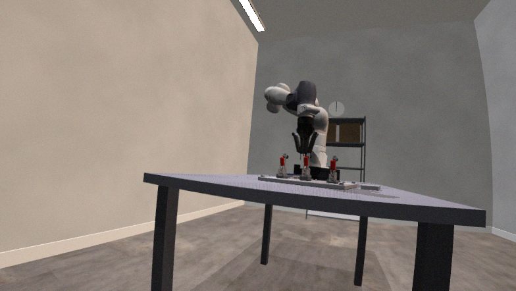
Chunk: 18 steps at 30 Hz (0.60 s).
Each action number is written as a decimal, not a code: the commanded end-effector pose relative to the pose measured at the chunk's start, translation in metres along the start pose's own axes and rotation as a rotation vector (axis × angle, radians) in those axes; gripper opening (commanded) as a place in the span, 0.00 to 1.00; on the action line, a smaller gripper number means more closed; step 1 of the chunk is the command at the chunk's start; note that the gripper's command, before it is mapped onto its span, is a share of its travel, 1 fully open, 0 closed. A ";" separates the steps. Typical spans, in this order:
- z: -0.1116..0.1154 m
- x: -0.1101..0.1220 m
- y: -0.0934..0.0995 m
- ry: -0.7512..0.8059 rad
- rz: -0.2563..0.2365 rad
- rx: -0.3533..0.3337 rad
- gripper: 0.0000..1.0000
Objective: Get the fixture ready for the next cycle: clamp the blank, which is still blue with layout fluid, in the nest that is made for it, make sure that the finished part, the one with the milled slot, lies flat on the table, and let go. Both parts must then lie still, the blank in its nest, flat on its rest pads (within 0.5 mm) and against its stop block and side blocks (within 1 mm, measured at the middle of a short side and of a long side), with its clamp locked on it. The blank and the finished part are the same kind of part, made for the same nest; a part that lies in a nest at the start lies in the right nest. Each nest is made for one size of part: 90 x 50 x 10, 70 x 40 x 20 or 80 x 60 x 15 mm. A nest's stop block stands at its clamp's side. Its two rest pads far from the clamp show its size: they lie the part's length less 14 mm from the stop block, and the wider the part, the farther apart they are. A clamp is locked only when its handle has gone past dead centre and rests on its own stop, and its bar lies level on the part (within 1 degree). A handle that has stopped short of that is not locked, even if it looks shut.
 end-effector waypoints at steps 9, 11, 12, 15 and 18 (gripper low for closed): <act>-0.004 -0.003 -0.008 -0.024 0.000 -0.007 0.00; -0.004 -0.003 -0.011 -0.024 0.000 -0.007 0.00; -0.004 -0.003 -0.011 -0.024 0.000 -0.007 0.00; -0.004 -0.003 -0.022 -0.024 0.000 -0.007 0.00; -0.004 -0.003 -0.031 -0.024 0.000 -0.007 0.00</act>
Point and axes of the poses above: the point where the finger pads meet when closed, its own y axis back along the fingers, its own x axis across the jaws, z = x × y, the point moved 1 cm from there along y, back along the fingers, and after that the axes turned 1 degree about y, right-handed, at the moved point
